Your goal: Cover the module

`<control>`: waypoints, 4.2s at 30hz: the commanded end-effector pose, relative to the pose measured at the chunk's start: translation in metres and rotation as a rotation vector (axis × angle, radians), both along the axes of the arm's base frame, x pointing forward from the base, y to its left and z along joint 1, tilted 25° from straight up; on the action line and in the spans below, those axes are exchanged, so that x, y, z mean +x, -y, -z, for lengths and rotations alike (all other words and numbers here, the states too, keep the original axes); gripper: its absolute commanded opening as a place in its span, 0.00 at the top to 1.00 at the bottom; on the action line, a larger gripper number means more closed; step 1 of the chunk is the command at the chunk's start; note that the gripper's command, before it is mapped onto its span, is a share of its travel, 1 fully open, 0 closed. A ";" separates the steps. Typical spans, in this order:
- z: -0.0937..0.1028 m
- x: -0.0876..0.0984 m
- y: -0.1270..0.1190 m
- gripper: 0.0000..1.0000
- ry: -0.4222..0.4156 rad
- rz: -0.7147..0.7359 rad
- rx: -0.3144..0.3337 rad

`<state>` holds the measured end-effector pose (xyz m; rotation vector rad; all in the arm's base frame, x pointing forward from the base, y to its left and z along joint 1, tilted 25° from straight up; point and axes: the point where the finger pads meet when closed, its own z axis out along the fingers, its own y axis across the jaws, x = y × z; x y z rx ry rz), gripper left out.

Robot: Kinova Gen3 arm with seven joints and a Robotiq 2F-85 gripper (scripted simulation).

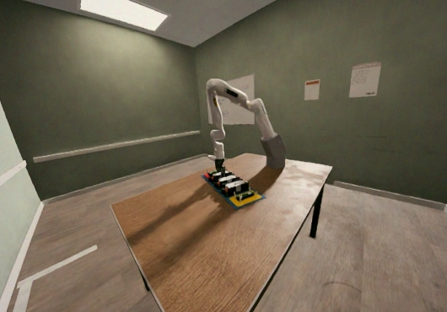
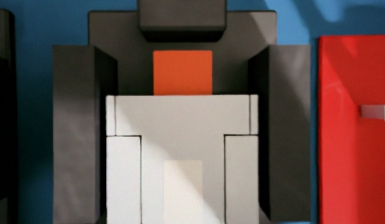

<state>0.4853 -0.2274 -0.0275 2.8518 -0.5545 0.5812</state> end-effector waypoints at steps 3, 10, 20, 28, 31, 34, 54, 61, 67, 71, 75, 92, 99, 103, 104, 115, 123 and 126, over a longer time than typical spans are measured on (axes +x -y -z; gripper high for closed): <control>-0.001 0.000 0.000 0.30 0.001 0.000 0.000; -0.001 0.000 0.000 0.30 0.001 0.000 0.000; -0.001 0.000 0.000 0.30 0.001 0.000 0.000; -0.001 0.000 0.000 1.00 0.001 0.000 0.000; -0.001 0.000 0.000 1.00 0.001 0.000 0.000; -0.001 0.000 0.000 1.00 0.001 0.000 0.000; -0.001 0.000 0.000 1.00 0.002 0.000 0.000; -0.001 0.000 0.000 1.00 0.002 0.000 0.000; -0.001 0.000 0.000 1.00 0.002 0.000 0.000; -0.001 0.000 0.000 1.00 0.002 0.000 0.000; -0.006 -0.002 -0.001 1.00 0.002 0.000 0.000; -0.033 -0.012 -0.009 1.00 0.002 0.000 0.000; -0.052 -0.019 -0.014 1.00 0.002 0.000 0.000; -0.055 -0.020 -0.015 1.00 0.002 0.000 0.000; -0.055 -0.020 -0.015 1.00 0.002 0.000 0.000; -0.055 -0.020 -0.014 0.99 0.003 0.000 -0.001; -0.055 -0.020 -0.014 0.99 0.003 0.000 -0.001; -0.055 -0.020 -0.014 1.00 0.003 0.000 -0.001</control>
